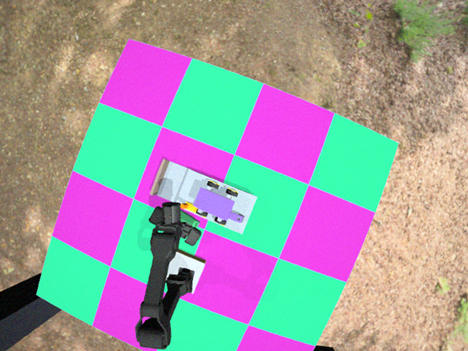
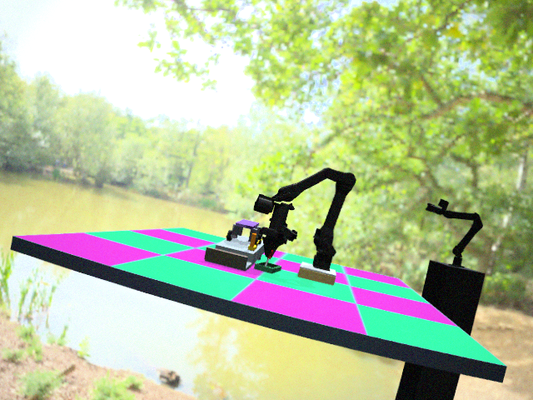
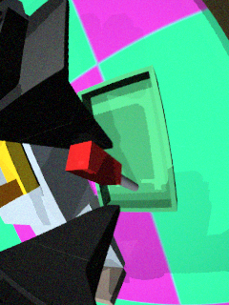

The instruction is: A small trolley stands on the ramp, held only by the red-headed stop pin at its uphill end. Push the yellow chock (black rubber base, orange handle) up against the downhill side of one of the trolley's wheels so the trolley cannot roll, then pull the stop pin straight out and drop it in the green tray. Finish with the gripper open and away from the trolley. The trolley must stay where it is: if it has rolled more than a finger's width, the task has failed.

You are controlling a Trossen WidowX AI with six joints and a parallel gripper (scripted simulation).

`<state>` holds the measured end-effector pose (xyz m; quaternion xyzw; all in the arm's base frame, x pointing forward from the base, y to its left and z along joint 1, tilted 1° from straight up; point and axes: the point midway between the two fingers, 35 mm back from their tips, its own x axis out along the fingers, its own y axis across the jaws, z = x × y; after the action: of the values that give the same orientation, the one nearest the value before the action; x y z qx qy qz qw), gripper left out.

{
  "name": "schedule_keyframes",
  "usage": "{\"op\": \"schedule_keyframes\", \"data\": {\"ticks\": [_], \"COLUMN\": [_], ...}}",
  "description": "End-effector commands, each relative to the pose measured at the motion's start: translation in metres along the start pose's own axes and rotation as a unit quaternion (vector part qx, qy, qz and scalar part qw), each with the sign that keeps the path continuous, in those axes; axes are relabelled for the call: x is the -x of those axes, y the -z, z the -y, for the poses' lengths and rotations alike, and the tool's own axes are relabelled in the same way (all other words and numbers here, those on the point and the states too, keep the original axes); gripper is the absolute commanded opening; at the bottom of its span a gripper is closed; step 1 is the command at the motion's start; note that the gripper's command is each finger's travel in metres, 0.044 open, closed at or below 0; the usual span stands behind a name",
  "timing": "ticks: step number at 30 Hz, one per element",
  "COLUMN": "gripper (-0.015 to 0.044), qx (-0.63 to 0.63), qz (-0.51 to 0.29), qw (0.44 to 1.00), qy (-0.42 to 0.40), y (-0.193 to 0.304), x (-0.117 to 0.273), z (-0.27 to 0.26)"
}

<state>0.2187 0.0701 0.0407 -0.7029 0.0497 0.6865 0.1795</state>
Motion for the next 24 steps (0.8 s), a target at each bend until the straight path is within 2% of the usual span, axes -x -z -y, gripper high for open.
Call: {"op": "schedule_keyframes", "data": {"ticks": [1,24], "gripper": [0.0190,0.0190], "qx": [0.003,0.003], "qz": [0.001,0.001], "qw": [1.000,1.000], "qy": [0.003,0.002], "y": [-0.001,0.000], "x": [-0.001,-0.007], "z": [-0.003,-0.018]}}
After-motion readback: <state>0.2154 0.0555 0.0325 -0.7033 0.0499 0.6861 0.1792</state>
